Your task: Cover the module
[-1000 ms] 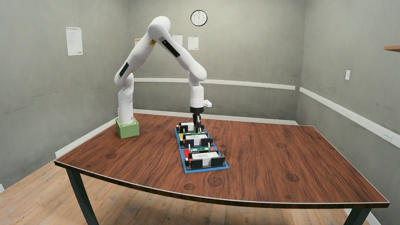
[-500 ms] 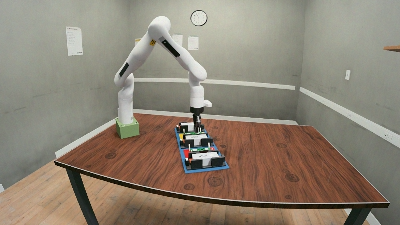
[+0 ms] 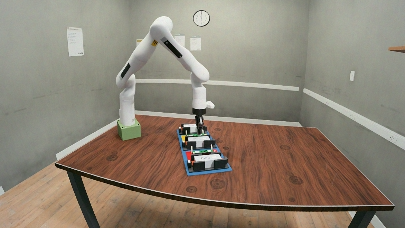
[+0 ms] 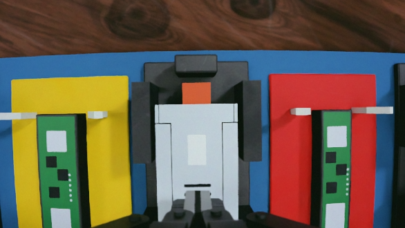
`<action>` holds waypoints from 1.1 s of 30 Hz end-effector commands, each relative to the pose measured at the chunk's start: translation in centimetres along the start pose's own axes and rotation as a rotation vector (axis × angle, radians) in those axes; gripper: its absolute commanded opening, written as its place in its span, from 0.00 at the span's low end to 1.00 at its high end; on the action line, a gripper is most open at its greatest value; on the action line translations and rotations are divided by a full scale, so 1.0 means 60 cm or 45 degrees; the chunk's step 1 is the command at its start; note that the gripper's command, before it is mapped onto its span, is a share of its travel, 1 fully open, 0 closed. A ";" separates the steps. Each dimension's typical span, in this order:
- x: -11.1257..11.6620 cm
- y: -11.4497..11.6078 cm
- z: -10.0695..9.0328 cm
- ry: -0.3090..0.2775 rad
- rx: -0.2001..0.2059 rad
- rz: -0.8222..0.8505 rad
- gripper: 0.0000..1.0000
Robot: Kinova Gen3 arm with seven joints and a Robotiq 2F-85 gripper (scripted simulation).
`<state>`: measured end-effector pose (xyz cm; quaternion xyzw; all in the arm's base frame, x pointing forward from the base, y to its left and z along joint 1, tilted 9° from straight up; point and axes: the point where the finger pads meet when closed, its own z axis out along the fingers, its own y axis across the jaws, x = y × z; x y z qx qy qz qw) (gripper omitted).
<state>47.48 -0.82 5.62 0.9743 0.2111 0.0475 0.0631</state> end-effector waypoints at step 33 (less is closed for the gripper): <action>0.001 0.000 -0.001 0.002 -0.001 0.000 1.00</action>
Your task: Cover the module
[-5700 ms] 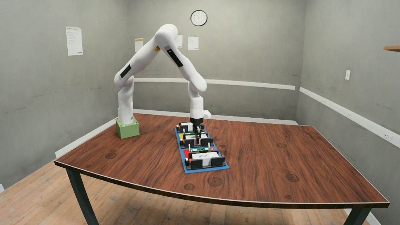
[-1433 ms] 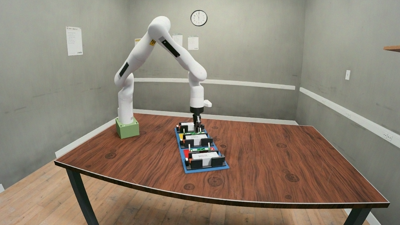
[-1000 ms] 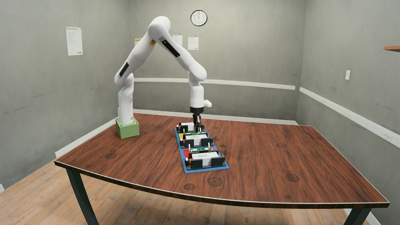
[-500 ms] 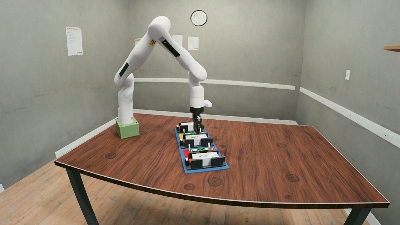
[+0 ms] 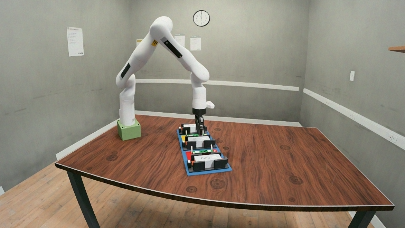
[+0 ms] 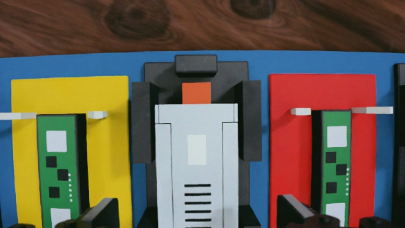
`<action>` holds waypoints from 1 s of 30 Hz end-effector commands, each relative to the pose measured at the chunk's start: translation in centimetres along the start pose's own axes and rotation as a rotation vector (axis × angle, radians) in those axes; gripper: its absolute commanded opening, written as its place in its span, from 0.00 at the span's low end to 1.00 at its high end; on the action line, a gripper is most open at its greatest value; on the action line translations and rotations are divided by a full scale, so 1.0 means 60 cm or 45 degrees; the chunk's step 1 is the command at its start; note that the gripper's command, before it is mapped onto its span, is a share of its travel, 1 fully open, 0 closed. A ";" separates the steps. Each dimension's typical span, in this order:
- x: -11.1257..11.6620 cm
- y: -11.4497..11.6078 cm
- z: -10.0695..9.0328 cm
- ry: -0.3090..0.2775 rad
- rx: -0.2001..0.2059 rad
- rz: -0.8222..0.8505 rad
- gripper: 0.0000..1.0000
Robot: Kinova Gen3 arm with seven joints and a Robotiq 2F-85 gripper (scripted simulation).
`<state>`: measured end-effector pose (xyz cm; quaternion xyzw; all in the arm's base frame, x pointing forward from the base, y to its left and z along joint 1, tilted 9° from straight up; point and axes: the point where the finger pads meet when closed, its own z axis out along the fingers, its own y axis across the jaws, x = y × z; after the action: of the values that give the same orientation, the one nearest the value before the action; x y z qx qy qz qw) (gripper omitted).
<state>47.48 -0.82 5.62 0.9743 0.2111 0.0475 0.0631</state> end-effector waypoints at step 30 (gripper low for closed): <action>0.001 0.000 0.032 0.002 -0.001 0.000 1.00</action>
<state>47.71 -1.02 3.78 0.9743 0.2111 0.0475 0.0631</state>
